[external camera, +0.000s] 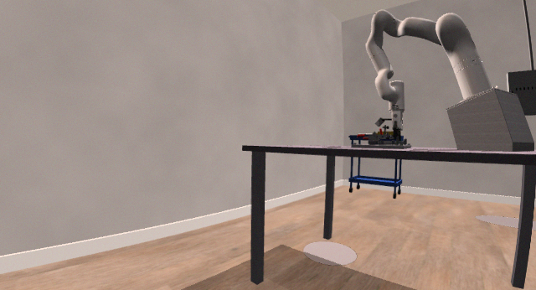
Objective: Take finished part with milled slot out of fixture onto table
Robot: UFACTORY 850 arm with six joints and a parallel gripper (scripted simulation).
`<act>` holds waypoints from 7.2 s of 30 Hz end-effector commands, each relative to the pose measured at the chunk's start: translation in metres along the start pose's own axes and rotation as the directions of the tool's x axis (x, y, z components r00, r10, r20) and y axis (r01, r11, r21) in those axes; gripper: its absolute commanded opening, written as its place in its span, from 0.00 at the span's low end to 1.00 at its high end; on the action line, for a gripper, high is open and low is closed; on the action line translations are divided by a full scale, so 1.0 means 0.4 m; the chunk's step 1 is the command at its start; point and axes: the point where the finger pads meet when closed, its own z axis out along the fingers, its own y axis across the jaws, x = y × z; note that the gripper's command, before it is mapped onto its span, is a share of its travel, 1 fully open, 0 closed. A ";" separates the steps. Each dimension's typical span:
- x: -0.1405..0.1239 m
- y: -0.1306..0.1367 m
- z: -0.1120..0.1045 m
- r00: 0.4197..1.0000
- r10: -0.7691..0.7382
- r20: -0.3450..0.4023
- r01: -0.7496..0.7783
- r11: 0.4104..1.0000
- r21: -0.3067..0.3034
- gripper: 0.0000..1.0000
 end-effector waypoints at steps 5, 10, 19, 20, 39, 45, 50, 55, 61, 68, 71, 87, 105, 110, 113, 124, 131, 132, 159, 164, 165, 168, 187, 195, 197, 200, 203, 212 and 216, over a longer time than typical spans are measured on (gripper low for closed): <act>0.001 0.000 -0.008 1.000 0.000 -0.001 0.000 1.000 0.000 0.00; 0.001 0.000 -0.018 1.000 0.000 -0.001 0.000 1.000 0.000 0.00; 0.001 0.000 -0.036 1.000 0.000 -0.001 0.000 1.000 0.000 0.00; 0.001 0.000 -0.038 1.000 0.000 -0.001 0.000 1.000 0.000 0.00; 0.001 0.000 -0.079 1.000 0.000 -0.001 0.000 1.000 0.000 0.00; 0.001 0.000 -0.086 1.000 0.000 -0.001 0.000 1.000 0.000 0.00; 0.001 0.000 -0.088 1.000 0.000 -0.001 0.000 1.000 0.000 0.00; 0.001 0.000 -0.088 1.000 0.000 -0.001 0.000 1.000 0.000 0.00; 0.000 0.000 -0.092 1.000 0.000 -0.001 0.000 1.000 0.000 0.00; -0.005 0.000 -0.116 1.000 0.000 -0.001 0.000 1.000 0.000 0.00; -0.007 0.000 -0.121 1.000 0.000 -0.001 0.000 1.000 0.000 0.00; -0.019 0.000 -0.173 1.000 0.000 -0.001 0.000 1.000 0.000 0.00; -0.019 0.000 -0.174 1.000 0.000 -0.001 0.000 1.000 0.000 0.00; -0.019 0.000 -0.174 1.000 0.000 -0.001 0.000 1.000 0.000 0.00; -0.019 0.000 -0.174 1.000 0.000 -0.001 0.000 1.000 0.000 0.00; -0.019 0.004 -0.174 1.000 0.000 -0.001 0.000 1.000 0.000 0.00; -0.019 0.017 -0.174 1.000 0.000 -0.001 0.000 1.000 0.000 0.00; -0.019 0.019 -0.174 1.000 0.000 -0.001 0.000 1.000 0.000 0.00; -0.019 0.128 -0.174 1.000 0.000 -0.001 0.000 1.000 0.000 0.00; -0.019 0.161 -0.174 1.000 0.000 -0.001 0.000 1.000 0.000 0.00; -0.019 0.167 -0.174 1.000 0.000 -0.001 0.000 1.000 0.000 0.00; -0.019 0.187 -0.174 1.000 0.000 -0.001 0.000 1.000 0.000 0.00; -0.019 0.281 -0.173 1.000 0.000 -0.001 0.000 1.000 0.000 0.00; -0.019 0.300 -0.173 1.000 0.000 -0.001 0.000 1.000 0.000 0.00; -0.019 0.304 -0.173 1.000 0.000 -0.001 0.000 1.000 0.000 0.00; -0.019 0.308 -0.173 1.000 0.000 -0.001 0.000 1.000 0.000 0.00; -0.019 0.311 -0.173 1.000 0.000 -0.001 0.000 1.000 0.000 0.00; -0.019 0.313 -0.173 1.000 0.000 -0.001 0.000 1.000 0.000 0.00; -0.019 0.313 -0.173 1.000 0.000 -0.001 0.000 1.000 0.000 0.00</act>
